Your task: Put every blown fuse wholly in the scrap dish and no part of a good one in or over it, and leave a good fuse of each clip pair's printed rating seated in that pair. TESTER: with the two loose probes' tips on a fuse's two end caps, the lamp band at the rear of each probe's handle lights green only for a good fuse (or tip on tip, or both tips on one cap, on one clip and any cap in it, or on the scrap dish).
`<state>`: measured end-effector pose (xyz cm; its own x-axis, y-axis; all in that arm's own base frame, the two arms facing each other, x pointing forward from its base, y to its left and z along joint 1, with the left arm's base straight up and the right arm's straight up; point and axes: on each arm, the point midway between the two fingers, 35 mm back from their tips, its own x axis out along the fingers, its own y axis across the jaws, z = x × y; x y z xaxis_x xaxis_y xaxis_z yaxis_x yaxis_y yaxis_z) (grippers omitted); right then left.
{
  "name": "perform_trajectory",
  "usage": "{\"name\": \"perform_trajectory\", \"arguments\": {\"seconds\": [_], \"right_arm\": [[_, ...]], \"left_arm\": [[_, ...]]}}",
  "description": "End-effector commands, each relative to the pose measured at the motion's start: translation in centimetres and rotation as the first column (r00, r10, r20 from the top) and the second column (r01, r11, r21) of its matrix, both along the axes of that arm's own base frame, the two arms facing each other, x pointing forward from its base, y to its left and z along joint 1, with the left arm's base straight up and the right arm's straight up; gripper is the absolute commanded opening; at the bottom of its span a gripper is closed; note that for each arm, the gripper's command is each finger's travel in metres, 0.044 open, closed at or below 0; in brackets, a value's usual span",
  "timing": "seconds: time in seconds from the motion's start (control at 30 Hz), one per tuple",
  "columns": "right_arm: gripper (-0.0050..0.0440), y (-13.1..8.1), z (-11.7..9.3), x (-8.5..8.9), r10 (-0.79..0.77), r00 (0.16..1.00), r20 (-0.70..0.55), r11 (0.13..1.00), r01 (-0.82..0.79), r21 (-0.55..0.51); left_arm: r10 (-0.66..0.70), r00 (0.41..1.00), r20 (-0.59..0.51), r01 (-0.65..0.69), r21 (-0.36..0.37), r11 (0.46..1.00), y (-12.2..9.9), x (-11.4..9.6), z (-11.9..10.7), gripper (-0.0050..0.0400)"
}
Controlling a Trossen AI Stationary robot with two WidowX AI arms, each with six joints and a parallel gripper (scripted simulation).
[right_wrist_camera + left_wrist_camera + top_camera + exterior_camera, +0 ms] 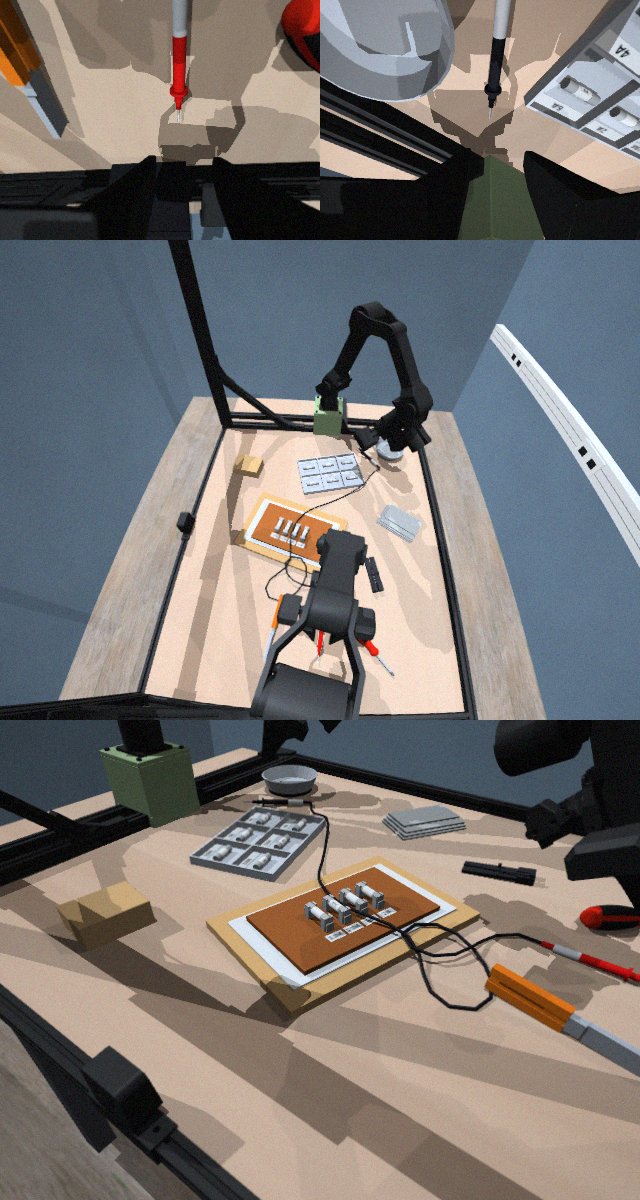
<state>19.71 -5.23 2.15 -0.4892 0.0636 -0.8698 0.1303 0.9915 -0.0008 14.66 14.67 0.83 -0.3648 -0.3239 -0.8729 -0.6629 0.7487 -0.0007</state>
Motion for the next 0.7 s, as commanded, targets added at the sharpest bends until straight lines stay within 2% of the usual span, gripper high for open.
{"name": "perform_trajectory", "arguments": {"seconds": [0.0, 0.07, 0.13, 0.53, 0.67], "right_arm": [[0.0154, -0.1, 0.4, 0.5, 0.008, 1.000, 0.013, 1.000, -0.008, -0.003], [0.0154, -0.1, -0.2, 0.8, 0.017, 1.000, 0.012, 1.000, -0.016, -0.004], [0.0154, 0.0, -1.1, 0.2, 0.014, 1.000, -0.005, 1.000, -0.014, 0.002], [0.0154, -0.1, -1.2, 0.5, 0.008, 1.000, 0.013, 1.000, -0.008, -0.003], [0.0154, 0.0, -2.0, 0.2, 0.012, 1.000, -0.005, 1.000, -0.012, 0.001]], "left_arm": [[-0.001, 1.000, 0.002, 0.001, 0.003, 1.000, 0.2, 0.2, 0.2, 0.0154], [-0.002, 1.000, -0.013, 0.002, -0.008, 1.000, -0.1, 0.0, -1.0, 0.0154], [-0.002, 1.000, -0.013, 0.002, -0.008, 1.000, -0.1, 0.0, -1.8, 0.0154], [-0.001, 1.000, 0.001, 0.001, 0.003, 1.000, 0.2, 0.3, -1.5, 0.0154], [-0.003, 1.000, -0.013, 0.002, -0.008, 1.000, -0.1, 0.0, -2.2, 0.0154]]}}
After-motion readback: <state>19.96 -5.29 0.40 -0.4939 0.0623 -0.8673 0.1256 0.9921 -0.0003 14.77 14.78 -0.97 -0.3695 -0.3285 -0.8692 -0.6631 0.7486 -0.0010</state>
